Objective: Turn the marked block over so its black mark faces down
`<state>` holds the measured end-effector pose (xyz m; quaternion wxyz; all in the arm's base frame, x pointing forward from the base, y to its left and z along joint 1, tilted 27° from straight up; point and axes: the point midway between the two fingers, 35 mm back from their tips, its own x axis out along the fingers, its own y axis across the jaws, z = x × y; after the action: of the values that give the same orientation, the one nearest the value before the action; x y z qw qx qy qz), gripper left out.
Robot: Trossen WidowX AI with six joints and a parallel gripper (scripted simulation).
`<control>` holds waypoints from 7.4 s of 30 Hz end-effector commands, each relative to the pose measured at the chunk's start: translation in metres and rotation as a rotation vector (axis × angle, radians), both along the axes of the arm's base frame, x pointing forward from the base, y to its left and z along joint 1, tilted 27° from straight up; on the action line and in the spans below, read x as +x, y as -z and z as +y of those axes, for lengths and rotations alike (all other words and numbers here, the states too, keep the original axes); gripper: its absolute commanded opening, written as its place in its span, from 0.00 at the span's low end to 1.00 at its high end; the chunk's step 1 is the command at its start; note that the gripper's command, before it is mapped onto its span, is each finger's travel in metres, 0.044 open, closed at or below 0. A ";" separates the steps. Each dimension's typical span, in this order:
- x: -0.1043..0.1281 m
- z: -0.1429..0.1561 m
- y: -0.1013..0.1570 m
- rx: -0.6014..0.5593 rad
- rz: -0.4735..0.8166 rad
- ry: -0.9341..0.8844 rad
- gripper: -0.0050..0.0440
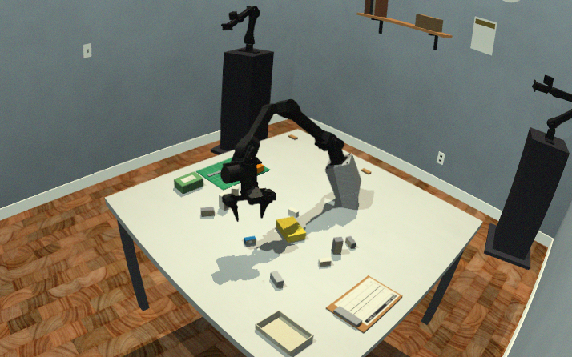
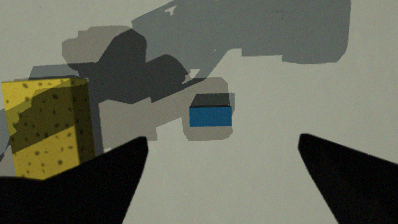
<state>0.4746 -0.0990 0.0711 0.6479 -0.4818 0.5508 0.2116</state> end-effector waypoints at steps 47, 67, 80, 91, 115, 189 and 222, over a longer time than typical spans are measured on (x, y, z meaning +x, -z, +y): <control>-0.005 -0.003 -0.014 -0.175 0.102 0.090 1.00; 0.020 -0.017 0.045 -0.168 0.100 0.102 1.00; 0.017 -0.020 0.057 -0.166 0.115 0.100 1.00; 0.020 -0.027 0.070 -0.167 0.114 0.100 1.00; 0.027 -0.035 0.083 -0.168 0.103 0.102 1.00; 0.024 -0.035 0.087 -0.168 0.113 0.101 0.00; 0.023 -0.024 0.052 -0.170 0.082 0.105 0.00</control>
<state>0.4932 -0.1247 -0.0069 0.5787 -0.4909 0.6305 0.1633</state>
